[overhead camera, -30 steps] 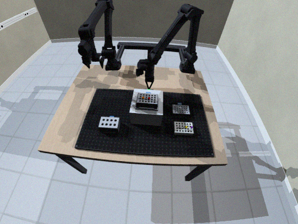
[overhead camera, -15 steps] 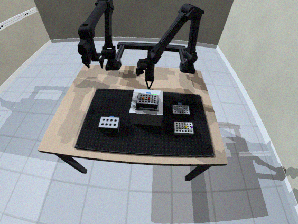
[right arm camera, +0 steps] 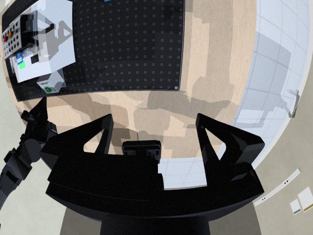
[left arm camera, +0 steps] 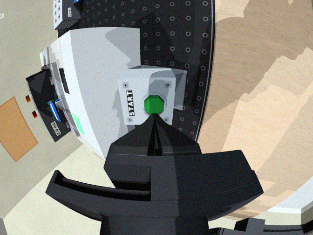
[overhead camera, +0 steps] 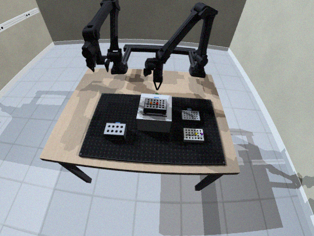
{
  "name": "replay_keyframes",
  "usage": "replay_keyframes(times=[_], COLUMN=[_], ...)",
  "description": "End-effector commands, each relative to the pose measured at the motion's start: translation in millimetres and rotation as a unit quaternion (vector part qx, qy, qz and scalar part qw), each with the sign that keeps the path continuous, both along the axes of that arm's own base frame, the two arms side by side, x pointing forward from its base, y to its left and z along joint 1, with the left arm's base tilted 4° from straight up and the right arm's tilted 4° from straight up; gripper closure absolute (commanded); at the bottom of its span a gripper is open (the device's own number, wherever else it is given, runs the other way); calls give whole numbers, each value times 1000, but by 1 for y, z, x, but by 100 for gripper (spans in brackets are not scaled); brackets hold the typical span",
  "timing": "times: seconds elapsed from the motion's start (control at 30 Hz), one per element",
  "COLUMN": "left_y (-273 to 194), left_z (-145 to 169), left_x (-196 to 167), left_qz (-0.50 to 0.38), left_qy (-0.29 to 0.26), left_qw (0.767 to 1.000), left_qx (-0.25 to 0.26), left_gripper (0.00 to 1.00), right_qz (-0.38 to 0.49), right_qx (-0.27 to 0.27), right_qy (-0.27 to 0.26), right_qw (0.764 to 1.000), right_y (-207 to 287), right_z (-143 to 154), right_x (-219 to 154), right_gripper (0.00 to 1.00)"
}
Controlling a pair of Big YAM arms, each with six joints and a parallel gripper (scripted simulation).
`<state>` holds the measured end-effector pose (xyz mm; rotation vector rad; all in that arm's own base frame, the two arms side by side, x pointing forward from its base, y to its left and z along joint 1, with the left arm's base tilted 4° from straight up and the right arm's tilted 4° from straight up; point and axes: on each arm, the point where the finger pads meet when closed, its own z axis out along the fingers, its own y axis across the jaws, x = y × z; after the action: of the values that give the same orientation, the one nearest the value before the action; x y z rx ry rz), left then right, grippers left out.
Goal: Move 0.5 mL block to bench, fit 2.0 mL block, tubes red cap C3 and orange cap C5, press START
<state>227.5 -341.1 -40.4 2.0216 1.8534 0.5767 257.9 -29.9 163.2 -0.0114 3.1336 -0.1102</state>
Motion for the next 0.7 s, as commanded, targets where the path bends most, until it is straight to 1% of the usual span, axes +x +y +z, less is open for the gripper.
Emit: replay_keyframes(times=[0.0, 0.1, 0.2, 0.53, 0.67], left_y=[-4, -12, -16, -14, -21], left_z=[7, 19, 26, 31, 45], left_x=[3, -2, -6, -5, -15], left_qz=[9, 5, 3, 9, 0], left_qy=[-4, -7, -8, -5, -8], left_qw=[1000, 1000, 1000, 1000, 1000], left_qx=[-5, -14, -18, -14, -21], left_gripper=[100, 100, 100, 100, 100], right_qz=[10, 10, 10, 10, 10], right_qx=[2, 2, 1, 0, 0], right_qy=[-8, -7, -14, -31, -34], right_qw=[1000, 1000, 1000, 999, 999], right_y=[3, 3, 3, 2, 2], right_z=[3, 2, 7, 20, 23], right_x=[2, 1, 6, 16, 18], right_gripper=[0, 0, 0, 0, 0])
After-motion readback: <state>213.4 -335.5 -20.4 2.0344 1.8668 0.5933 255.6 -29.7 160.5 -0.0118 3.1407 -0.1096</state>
